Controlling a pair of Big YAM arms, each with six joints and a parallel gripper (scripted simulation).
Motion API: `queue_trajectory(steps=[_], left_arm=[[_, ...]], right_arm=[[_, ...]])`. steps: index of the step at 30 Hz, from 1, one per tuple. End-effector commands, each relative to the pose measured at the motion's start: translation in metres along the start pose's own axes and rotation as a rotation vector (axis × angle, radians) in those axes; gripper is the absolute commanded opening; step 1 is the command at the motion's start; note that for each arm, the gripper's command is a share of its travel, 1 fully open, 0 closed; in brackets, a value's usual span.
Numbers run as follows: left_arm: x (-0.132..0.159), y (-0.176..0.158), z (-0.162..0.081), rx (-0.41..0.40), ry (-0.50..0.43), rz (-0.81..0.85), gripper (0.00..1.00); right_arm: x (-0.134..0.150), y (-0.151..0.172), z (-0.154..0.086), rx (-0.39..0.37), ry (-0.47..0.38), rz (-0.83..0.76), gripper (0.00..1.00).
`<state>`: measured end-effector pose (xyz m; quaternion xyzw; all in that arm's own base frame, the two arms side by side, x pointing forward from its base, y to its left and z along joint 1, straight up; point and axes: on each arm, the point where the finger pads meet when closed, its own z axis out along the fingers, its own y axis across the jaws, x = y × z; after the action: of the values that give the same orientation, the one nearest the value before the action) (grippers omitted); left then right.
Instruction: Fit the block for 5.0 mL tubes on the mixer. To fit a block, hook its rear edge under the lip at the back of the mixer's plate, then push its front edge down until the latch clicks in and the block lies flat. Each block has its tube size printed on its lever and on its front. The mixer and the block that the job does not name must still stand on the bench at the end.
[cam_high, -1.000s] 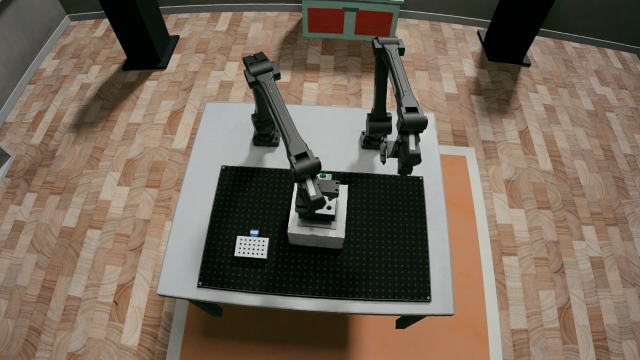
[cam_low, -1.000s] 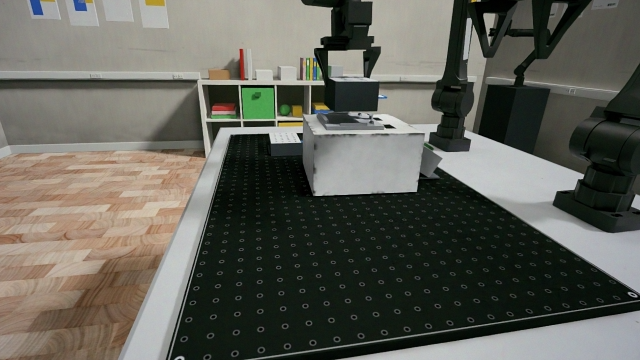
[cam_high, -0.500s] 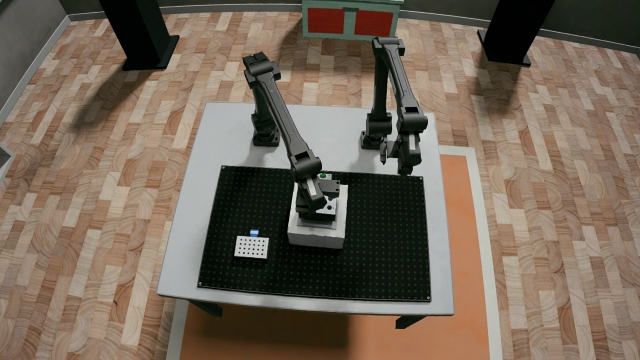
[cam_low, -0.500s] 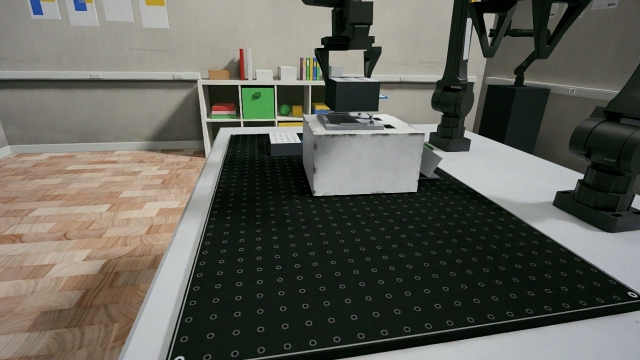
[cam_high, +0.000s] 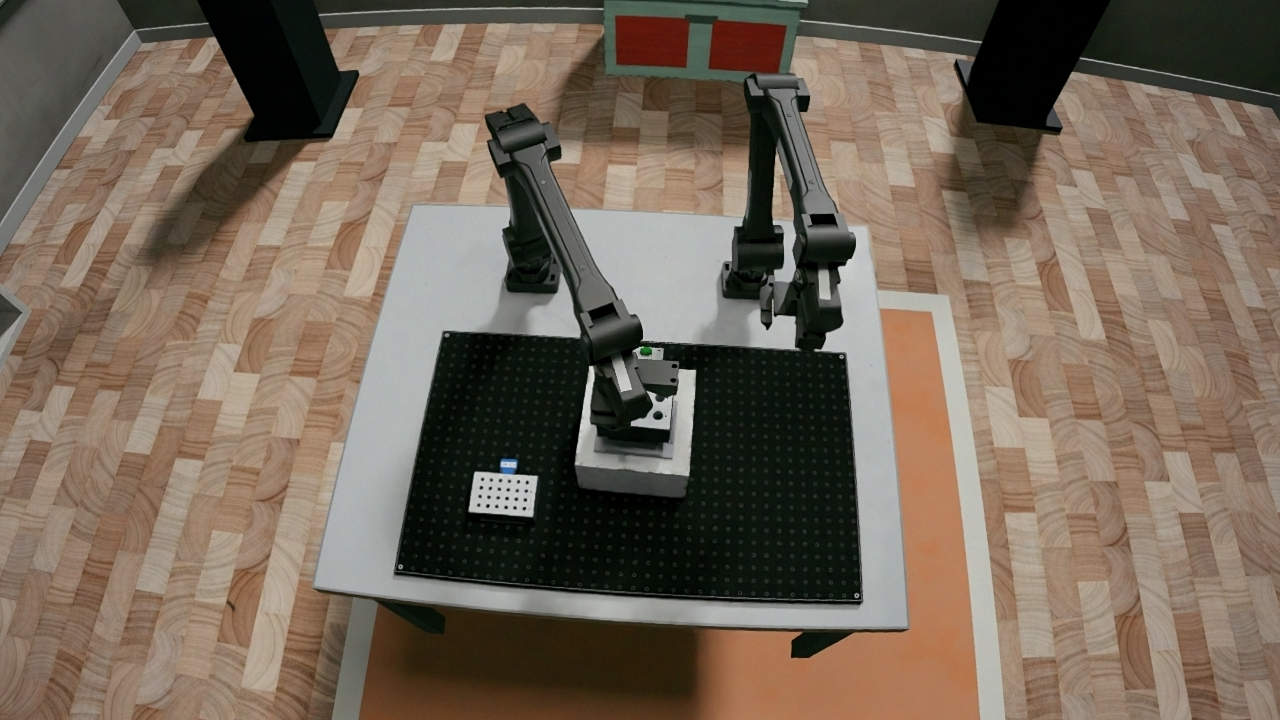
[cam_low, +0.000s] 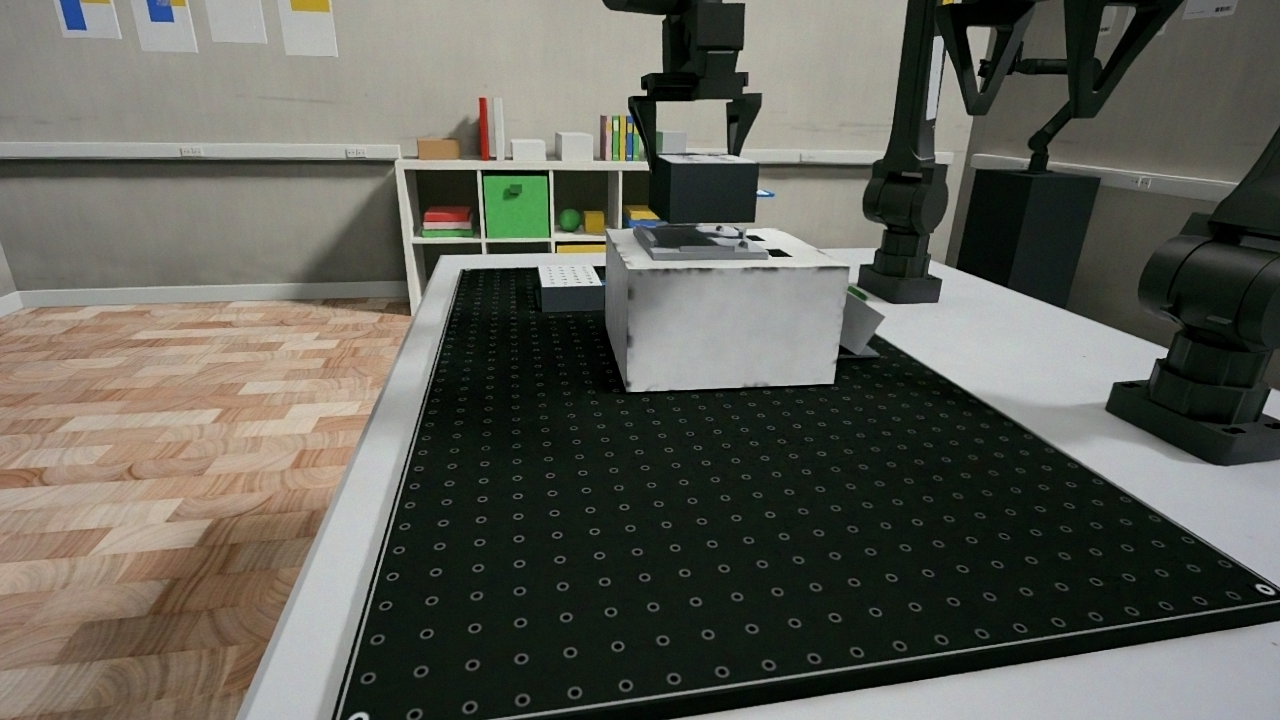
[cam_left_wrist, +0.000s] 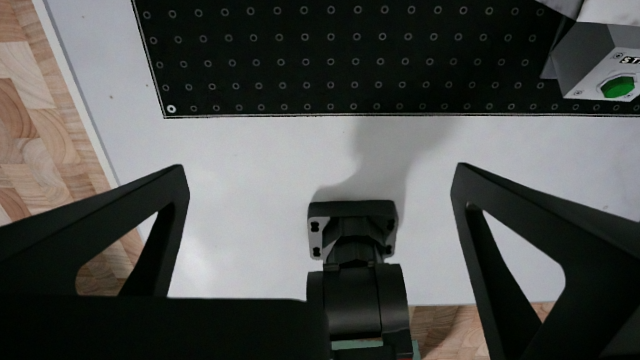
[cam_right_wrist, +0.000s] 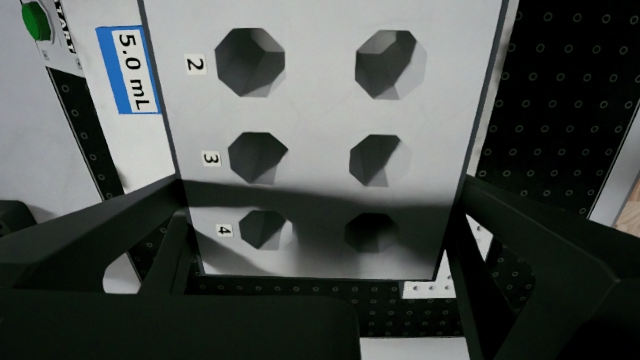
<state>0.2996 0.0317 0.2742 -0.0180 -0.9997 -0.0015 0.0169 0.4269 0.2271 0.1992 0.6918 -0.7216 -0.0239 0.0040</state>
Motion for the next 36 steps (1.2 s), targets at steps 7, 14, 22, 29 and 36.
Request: queue_trajectory(steps=[7,14,22,29,36], left_arm=[[-0.006,-0.001,-0.008,-0.004,-0.023,-0.006,1.00],[-0.006,-0.001,-0.007,-0.004,-0.023,-0.006,1.00],[-0.006,-0.001,-0.007,-0.005,-0.022,-0.006,1.00],[-0.006,-0.001,-0.006,-0.005,-0.022,-0.006,1.00],[-0.006,-0.001,-0.006,-0.005,-0.022,-0.006,1.00]], right_arm=[[-0.022,-0.018,-0.062,0.134,-0.084,-0.013,0.00],[-0.020,-0.019,-0.062,0.134,-0.084,-0.008,0.00],[-0.010,-0.026,-0.062,0.136,-0.082,0.016,0.00],[-0.019,-0.021,-0.061,0.134,-0.084,-0.003,0.00],[-0.021,-0.019,-0.061,0.132,-0.083,-0.009,0.00]])
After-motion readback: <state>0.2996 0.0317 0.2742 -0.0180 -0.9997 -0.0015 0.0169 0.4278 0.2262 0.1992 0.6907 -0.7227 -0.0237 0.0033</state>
